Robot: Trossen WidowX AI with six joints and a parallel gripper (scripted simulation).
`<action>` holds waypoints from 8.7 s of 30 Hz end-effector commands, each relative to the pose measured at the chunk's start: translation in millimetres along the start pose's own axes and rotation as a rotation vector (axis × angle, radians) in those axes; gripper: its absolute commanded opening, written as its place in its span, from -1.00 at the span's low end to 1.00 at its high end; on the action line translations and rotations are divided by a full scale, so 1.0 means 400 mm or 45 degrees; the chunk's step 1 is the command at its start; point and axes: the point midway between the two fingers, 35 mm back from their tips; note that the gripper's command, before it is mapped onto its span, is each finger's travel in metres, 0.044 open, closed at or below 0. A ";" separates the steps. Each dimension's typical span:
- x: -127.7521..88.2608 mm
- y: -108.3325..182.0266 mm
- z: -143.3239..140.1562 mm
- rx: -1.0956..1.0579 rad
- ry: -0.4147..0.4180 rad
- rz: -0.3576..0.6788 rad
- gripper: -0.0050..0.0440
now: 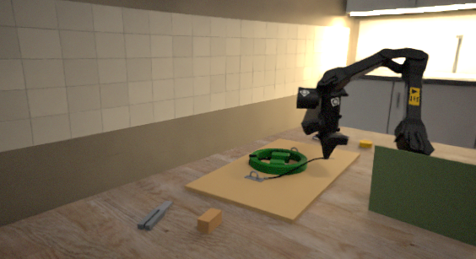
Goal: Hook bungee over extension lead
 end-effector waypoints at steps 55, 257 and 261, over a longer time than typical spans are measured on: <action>-0.015 -0.062 -0.147 -0.361 0.054 -0.119 -1.00; 0.061 0.001 -0.468 -1.202 0.324 -0.119 -1.00; 0.078 0.005 -0.471 -1.194 0.324 -0.117 -1.00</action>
Point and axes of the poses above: the point midway between the two fingers, 35 mm back from their tips, its own x axis out along the fingers, its own z axis across the jaws, y = z × x, and after that the axes turned 8 degrees about -x, right-handed
